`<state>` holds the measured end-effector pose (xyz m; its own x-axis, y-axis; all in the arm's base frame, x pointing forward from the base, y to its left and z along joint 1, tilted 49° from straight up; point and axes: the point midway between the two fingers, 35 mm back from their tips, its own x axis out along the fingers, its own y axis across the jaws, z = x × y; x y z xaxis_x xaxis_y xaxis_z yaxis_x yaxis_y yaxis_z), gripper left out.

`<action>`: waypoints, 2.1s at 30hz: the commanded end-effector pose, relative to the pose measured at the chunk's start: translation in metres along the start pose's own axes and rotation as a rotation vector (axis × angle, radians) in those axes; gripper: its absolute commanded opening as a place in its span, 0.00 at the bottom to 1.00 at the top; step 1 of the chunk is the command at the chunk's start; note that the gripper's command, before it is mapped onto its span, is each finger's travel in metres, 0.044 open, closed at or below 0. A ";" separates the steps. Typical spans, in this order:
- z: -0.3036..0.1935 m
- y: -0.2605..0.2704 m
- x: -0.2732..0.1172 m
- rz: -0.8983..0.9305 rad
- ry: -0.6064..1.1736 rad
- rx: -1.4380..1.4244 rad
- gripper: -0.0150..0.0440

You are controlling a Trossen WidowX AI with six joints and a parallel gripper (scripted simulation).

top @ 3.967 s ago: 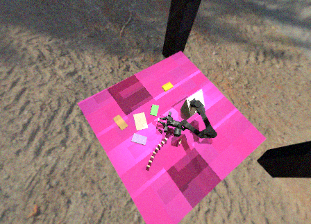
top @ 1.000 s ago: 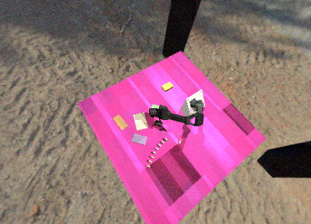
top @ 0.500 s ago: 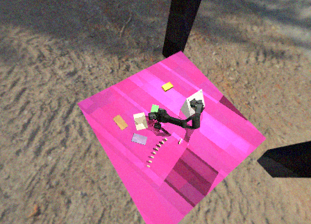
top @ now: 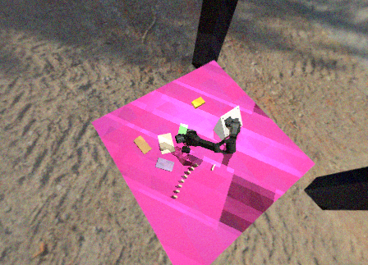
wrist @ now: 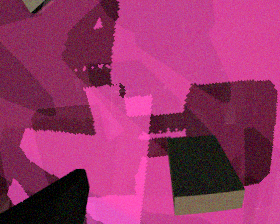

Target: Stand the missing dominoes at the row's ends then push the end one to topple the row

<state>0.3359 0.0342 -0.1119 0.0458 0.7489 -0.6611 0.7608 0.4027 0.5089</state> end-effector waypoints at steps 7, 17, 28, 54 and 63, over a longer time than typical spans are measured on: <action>-0.002 -0.005 0.005 -0.001 0.009 0.018 0.64; -0.002 -0.005 0.005 -0.001 0.009 0.018 0.44; 0.007 -0.002 -0.082 -0.009 -0.005 0.014 0.44; -0.115 0.104 -0.132 0.001 0.008 -0.976 0.44; -0.122 0.107 -0.131 0.004 0.010 -1.026 0.44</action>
<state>0.3368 0.0404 0.0926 0.0378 0.7498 -0.6606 -0.1282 0.6593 0.7409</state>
